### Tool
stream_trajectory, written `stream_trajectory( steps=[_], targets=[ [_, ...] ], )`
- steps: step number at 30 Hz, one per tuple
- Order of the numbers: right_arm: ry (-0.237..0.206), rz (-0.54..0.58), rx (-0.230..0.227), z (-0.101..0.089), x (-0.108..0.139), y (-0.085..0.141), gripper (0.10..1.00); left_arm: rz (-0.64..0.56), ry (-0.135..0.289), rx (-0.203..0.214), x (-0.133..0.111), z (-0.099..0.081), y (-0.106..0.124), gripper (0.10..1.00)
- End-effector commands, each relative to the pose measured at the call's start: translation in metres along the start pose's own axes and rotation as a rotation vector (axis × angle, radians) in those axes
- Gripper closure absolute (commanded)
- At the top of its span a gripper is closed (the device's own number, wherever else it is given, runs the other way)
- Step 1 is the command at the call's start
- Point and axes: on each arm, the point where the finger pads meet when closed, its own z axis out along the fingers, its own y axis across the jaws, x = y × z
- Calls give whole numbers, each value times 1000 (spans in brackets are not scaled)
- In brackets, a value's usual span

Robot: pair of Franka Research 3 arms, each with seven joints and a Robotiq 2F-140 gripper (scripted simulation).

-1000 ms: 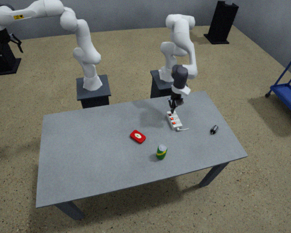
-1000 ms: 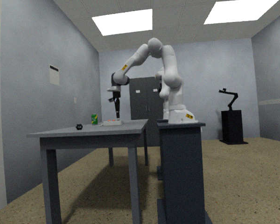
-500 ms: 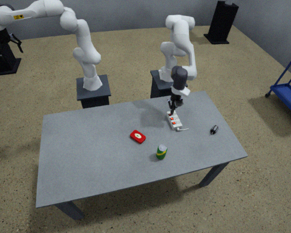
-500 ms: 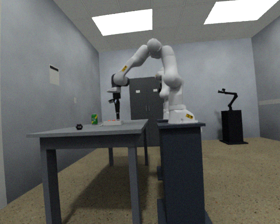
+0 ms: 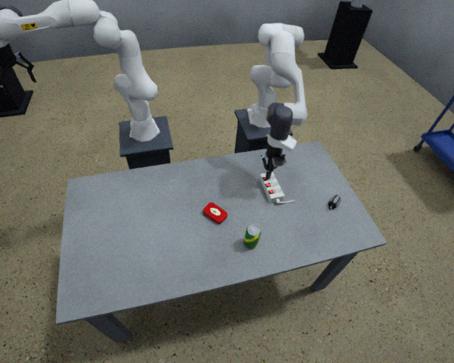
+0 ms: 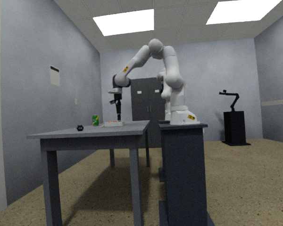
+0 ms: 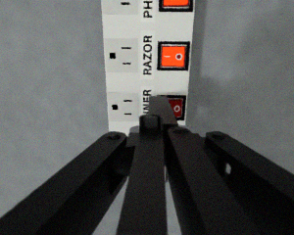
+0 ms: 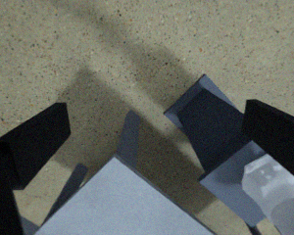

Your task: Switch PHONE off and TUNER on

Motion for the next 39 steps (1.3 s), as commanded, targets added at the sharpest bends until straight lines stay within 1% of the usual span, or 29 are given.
stream_trajectory(
  steps=[1,39],
  targets=[
    [0,0,0,0,0,0,98,-1,1,-3,0,1,1,999],
    [0,0,0,0,0,0,98,-1,1,-3,0,5,2,999]
  ],
)
